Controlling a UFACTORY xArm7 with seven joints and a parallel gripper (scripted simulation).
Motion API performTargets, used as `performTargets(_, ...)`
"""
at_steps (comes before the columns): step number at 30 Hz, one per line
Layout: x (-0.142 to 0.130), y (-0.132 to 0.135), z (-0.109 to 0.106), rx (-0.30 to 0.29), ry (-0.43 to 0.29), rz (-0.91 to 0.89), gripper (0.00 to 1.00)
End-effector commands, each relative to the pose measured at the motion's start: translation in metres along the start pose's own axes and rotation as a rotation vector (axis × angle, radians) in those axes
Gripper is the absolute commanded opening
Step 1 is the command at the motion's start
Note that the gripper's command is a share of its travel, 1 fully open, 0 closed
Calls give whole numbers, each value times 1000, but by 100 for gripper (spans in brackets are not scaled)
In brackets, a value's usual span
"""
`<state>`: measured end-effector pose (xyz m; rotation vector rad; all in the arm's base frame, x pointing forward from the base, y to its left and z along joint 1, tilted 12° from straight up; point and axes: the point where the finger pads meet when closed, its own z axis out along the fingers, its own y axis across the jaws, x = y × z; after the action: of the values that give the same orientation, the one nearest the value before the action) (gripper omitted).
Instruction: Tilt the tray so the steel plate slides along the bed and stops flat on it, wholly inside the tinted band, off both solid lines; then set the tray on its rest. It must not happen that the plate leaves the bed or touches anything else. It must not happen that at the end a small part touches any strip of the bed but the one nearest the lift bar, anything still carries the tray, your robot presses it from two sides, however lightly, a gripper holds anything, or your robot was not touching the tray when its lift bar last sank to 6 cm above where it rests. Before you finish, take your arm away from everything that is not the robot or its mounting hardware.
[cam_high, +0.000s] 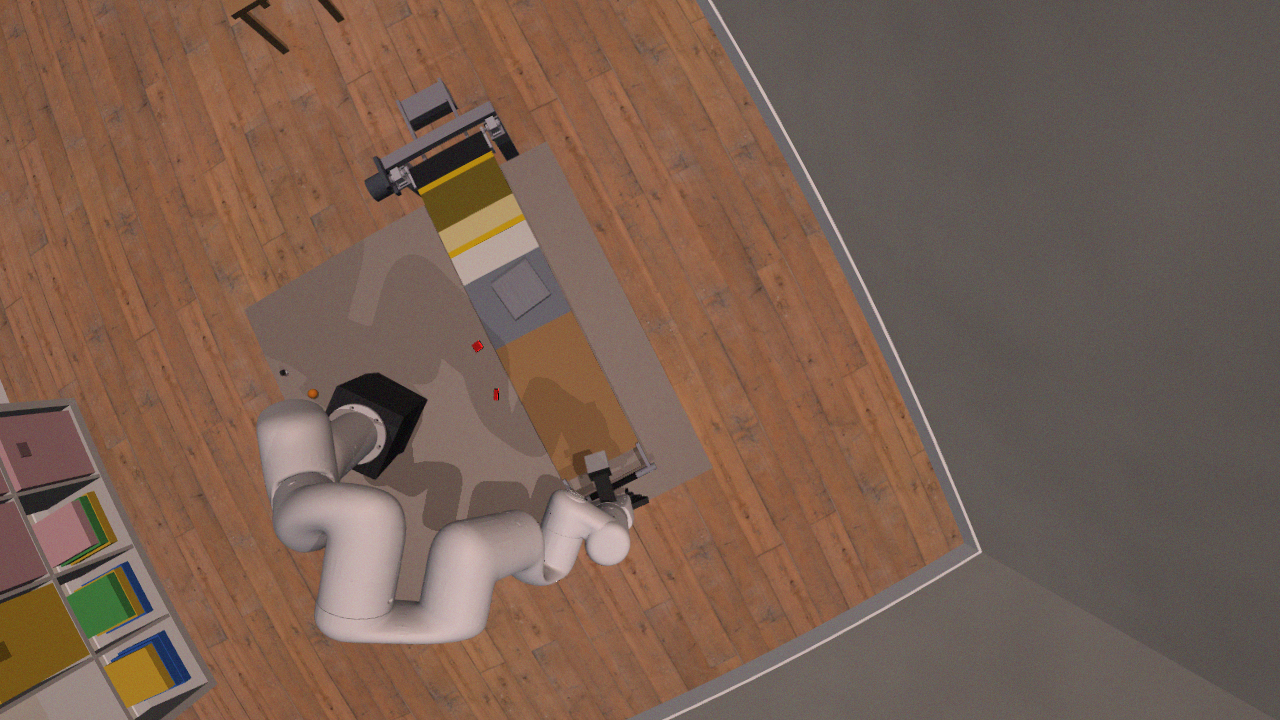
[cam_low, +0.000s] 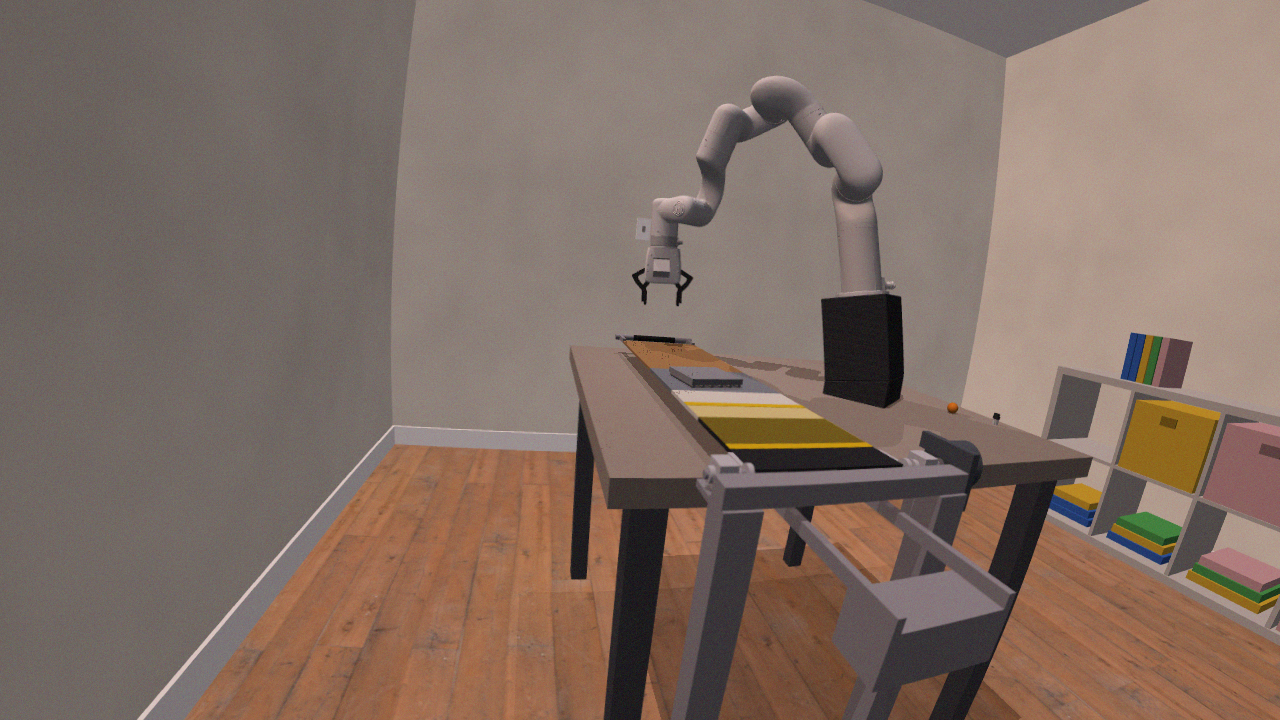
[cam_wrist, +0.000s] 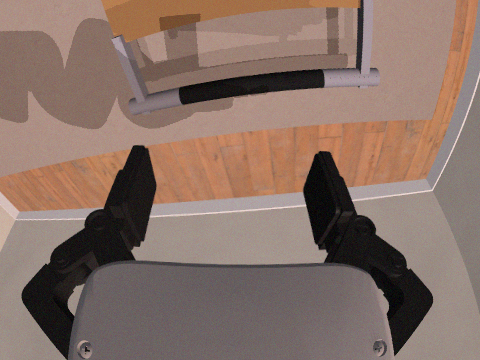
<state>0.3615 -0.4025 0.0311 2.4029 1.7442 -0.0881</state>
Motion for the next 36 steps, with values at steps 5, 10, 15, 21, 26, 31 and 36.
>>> performTargets(5,-1,1,2,-7,5,-179,100)
performTargets(10,-1,1,4,-8,4,-333,100)
performTargets(15,0,2,7,-9,4,-472,100)
performTargets(21,0,2,9,-11,3,-611,100)
performTargets(26,0,3,10,-13,3,-737,100)
performTargets(31,0,3,12,-17,1,-876,100)
performTargets(36,1,4,14,-21,-1,-1015,100)
